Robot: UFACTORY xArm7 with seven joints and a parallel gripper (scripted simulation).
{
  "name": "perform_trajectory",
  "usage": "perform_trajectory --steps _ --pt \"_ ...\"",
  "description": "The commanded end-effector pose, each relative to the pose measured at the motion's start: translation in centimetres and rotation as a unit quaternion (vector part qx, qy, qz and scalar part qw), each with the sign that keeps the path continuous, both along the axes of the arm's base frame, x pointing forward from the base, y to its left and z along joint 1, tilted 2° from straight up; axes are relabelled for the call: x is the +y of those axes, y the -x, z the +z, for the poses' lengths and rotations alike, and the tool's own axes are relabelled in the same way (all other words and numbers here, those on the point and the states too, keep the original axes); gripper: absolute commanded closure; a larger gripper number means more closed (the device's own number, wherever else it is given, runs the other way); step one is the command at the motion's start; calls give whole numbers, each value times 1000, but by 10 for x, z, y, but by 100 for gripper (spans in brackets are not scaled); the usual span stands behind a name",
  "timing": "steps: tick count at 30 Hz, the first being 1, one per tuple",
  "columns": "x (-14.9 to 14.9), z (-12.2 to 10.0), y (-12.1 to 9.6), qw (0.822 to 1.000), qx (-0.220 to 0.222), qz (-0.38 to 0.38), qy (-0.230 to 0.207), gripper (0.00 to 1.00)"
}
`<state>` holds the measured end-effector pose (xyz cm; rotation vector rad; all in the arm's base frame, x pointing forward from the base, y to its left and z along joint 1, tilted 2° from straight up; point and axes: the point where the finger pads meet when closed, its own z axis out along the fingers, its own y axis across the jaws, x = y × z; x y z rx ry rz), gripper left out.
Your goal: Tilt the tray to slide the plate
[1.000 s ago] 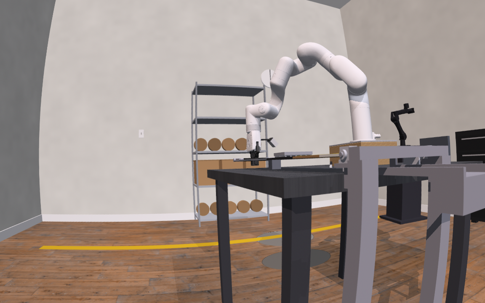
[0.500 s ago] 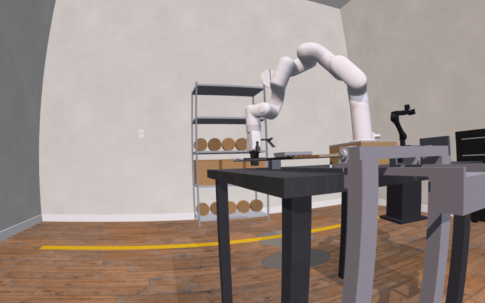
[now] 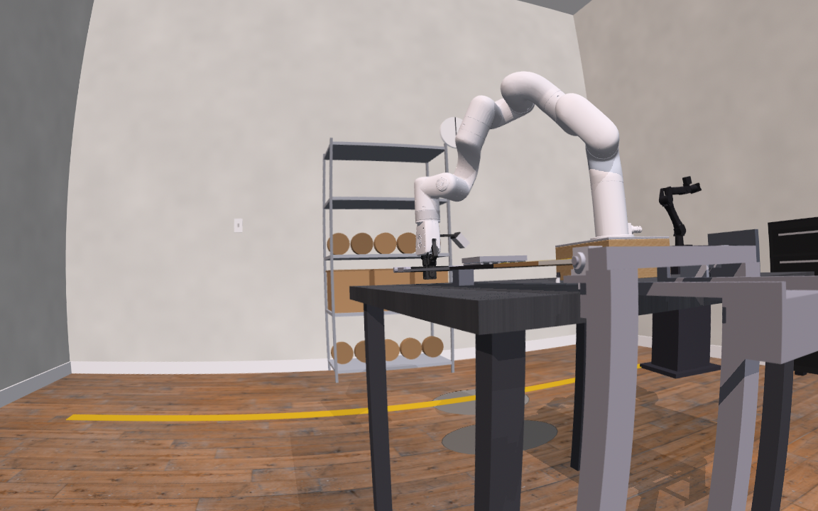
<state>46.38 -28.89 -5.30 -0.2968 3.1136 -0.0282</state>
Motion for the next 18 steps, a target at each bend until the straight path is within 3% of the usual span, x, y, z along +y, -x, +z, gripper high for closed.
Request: perform_trajectory --steps 1,5,18 --pt "-1 2 -2 1000 -2 0 1 100" --pt "-1 2 -2 1000 -2 0 1 100" --pt "3 70 0 1000 -2 0 1 100"
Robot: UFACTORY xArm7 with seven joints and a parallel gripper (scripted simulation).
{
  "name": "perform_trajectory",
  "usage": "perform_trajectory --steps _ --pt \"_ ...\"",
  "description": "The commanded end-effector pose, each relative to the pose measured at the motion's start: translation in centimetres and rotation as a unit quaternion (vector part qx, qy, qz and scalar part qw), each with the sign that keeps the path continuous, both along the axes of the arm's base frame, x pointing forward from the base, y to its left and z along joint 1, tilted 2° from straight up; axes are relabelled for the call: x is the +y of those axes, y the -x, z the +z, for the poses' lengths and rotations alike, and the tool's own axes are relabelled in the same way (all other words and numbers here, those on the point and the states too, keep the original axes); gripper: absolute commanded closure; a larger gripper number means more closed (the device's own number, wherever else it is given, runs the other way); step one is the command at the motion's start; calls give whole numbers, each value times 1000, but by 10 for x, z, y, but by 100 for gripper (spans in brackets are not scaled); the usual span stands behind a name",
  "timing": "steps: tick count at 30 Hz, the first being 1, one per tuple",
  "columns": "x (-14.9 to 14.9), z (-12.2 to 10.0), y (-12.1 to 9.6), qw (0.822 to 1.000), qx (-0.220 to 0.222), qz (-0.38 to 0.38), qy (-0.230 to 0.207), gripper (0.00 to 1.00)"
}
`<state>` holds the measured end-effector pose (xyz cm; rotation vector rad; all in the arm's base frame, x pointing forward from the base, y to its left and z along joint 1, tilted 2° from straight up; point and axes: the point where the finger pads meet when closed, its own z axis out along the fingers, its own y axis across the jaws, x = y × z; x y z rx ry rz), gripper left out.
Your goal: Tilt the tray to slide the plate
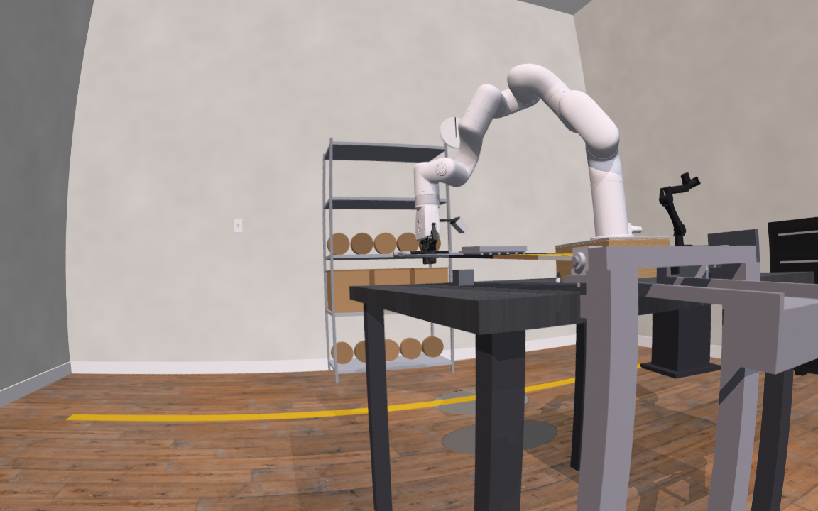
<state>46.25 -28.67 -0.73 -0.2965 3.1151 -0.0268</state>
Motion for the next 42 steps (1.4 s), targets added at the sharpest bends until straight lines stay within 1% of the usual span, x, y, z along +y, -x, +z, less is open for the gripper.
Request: perform_trajectory --steps 1,2,4,5,19,22,25,26,27,28,31,32,33,38,39,42 --pt "1 29 -1 1000 -3 0 2 100" --pt "2 35 -1 1000 -3 0 2 100" --pt "2 35 -1 1000 -3 0 2 100" --pt "3 46 0 1000 -3 0 2 100" --pt "4 52 0 1000 -3 0 2 100" --pt "4 50 0 1000 -3 0 2 100" --pt "7 76 1 1000 -3 0 2 100" --pt "9 83 1 1000 -3 0 2 100" --pt "9 86 1 1000 -3 0 2 100" --pt "9 83 1 1000 -3 0 2 100" --pt "5 57 0 1000 -3 0 2 100" --pt "4 50 0 1000 -3 0 2 100" --pt "3 47 0 1000 -3 0 2 100" --pt "3 47 0 1000 -3 0 2 100" --pt "3 44 0 1000 -3 0 2 100" --pt "7 72 1 1000 -3 0 2 100"
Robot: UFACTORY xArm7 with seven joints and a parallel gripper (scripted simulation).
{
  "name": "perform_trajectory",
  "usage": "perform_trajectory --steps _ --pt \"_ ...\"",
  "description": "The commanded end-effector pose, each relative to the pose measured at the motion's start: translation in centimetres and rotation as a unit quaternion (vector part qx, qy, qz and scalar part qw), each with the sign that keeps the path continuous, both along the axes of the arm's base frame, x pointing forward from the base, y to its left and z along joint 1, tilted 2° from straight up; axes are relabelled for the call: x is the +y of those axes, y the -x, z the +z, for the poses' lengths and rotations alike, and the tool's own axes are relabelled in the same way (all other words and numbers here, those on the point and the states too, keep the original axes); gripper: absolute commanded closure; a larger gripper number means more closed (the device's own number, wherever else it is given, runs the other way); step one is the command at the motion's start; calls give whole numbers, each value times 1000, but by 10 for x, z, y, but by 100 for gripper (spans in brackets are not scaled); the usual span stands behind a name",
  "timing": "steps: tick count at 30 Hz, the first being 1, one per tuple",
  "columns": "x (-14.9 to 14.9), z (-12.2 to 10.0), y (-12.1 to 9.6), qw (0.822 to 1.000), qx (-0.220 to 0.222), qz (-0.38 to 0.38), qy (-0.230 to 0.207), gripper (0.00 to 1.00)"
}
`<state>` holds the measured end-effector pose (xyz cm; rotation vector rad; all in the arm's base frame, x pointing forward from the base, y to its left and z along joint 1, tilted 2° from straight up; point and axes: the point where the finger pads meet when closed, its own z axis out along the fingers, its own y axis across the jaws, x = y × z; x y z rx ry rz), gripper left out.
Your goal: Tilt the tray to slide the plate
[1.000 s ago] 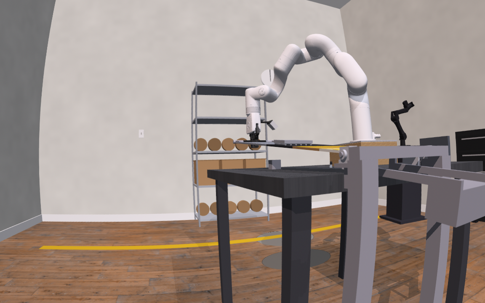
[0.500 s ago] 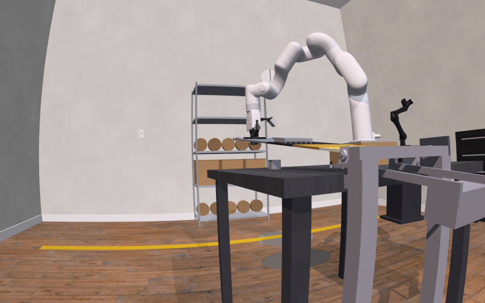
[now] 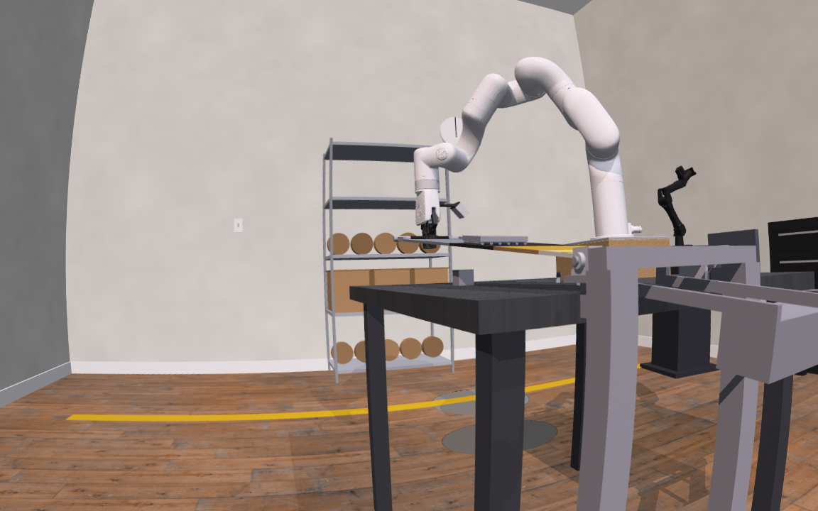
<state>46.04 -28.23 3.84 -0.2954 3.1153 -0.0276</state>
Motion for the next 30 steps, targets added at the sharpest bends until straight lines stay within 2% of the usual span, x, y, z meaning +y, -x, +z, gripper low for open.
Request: perform_trajectory --steps 1,3,6,8,14,17,19,21,24,30 --pt "4 33 -1 1000 -3 0 1 100" --pt "4 33 -1 1000 -3 0 1 100" --pt "0 6 -2 1000 -3 0 1 100" --pt "-2 -5 -3 1000 -3 0 1 100" --pt "-2 -5 -3 1000 -3 0 1 100" --pt "2 24 -1 1000 -3 0 1 100" --pt "4 35 -1 1000 -3 0 1 100" --pt "2 24 -1 1000 -3 0 1 100" --pt "-2 -5 -3 1000 -3 0 1 100" --pt "-2 -8 -3 1000 -3 0 1 100"
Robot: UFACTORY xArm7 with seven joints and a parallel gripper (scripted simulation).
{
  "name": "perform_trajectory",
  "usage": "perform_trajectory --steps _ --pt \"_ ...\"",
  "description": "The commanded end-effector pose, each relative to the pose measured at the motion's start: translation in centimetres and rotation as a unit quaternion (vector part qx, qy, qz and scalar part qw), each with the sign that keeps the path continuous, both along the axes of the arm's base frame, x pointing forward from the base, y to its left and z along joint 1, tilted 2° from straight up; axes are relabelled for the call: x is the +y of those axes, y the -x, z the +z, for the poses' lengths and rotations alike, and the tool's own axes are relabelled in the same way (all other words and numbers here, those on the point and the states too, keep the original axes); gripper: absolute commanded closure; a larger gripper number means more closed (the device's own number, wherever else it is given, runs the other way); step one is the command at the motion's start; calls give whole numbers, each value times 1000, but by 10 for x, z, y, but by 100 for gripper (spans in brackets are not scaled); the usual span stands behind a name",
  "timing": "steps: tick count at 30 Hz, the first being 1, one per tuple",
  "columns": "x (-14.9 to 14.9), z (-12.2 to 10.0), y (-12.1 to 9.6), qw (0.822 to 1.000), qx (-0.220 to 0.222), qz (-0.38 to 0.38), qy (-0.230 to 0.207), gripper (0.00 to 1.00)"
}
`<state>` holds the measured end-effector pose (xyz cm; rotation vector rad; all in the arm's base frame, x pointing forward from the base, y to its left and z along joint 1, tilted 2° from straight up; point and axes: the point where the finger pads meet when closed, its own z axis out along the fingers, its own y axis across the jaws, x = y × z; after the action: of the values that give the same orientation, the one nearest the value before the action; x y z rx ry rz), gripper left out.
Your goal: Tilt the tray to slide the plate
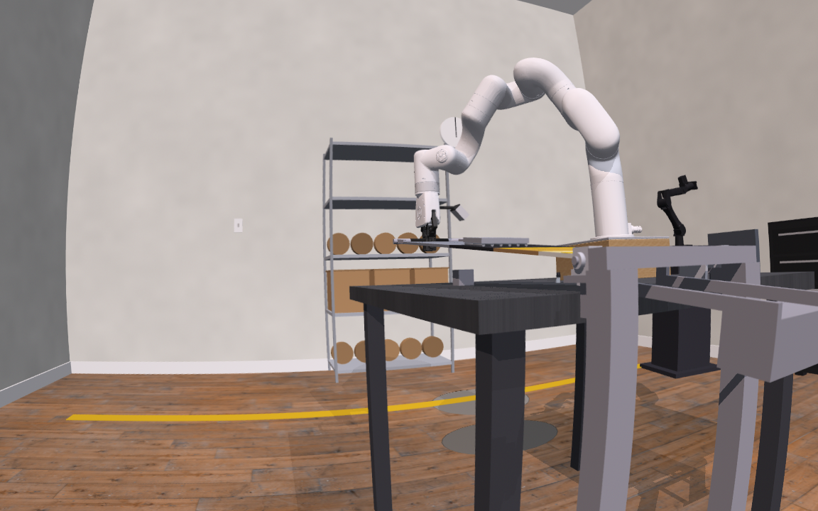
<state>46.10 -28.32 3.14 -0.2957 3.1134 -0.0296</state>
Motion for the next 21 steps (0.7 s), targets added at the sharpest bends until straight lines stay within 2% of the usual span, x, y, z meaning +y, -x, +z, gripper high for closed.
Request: perform_trajectory --steps 1,4,6,7,10,12,18,21 --pt "-1 0 -2 1000 -2 0 1 100" --pt "3 31 -1 1000 -2 0 1 100" --pt "5 43 0 1000 -2 0 1 100" --pt "4 40 0 1000 -2 0 1 100" --pt "0 9 -2 1000 -2 0 1 100" --pt "-1 -3 -2 1000 -2 0 1 100" --pt "-1 -1 -2 1000 -2 0 1 100" --pt "3 32 -1 1000 -2 0 1 100"
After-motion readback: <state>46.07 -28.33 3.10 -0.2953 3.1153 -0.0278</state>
